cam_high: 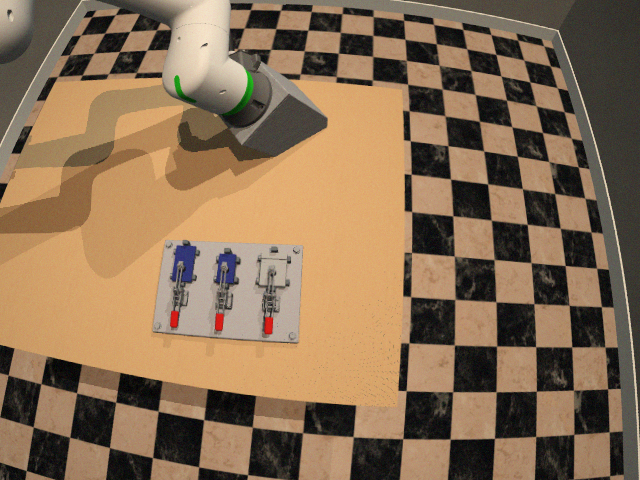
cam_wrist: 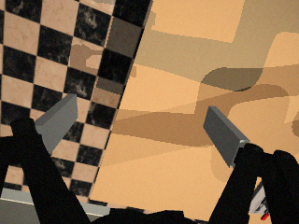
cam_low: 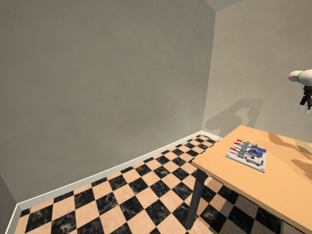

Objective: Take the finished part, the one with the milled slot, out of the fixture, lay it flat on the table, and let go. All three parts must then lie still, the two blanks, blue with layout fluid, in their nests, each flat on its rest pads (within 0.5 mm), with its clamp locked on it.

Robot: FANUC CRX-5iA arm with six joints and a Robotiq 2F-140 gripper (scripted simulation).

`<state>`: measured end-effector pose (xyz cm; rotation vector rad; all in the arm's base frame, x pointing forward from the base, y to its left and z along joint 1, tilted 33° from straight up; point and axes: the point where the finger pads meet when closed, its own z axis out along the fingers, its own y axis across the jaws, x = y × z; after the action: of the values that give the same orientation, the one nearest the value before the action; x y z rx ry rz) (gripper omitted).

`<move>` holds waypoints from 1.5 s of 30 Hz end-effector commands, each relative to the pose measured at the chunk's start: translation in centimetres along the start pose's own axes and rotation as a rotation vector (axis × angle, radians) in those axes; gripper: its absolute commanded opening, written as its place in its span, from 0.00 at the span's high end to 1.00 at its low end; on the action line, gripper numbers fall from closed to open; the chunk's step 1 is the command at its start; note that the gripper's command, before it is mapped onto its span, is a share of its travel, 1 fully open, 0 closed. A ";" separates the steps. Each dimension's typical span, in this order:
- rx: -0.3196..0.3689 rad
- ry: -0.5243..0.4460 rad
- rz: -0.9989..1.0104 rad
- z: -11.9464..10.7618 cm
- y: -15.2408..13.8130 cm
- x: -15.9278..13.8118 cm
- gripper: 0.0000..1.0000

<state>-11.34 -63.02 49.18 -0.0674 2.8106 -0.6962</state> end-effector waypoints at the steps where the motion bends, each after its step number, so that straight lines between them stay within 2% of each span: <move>1: 0.001 0.000 0.000 0.0 0.0 0.0 0.00; 22: 0.002 -0.003 0.009 -0.6 0.3 -0.3 0.00; 25: 0.006 -0.013 0.034 -2.1 1.3 -1.0 0.00; 32: 0.019 -0.053 0.130 -7.8 5.5 -4.2 0.00; 34: 0.019 -0.053 0.130 -7.8 5.5 -4.2 0.00; 36: 0.024 -0.070 0.172 -10.2 7.6 -5.7 0.00; 45: 0.030 -0.112 0.272 -15.5 13.4 -9.5 0.00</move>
<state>-6.62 -46.07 57.43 0.2245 2.6583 -0.6529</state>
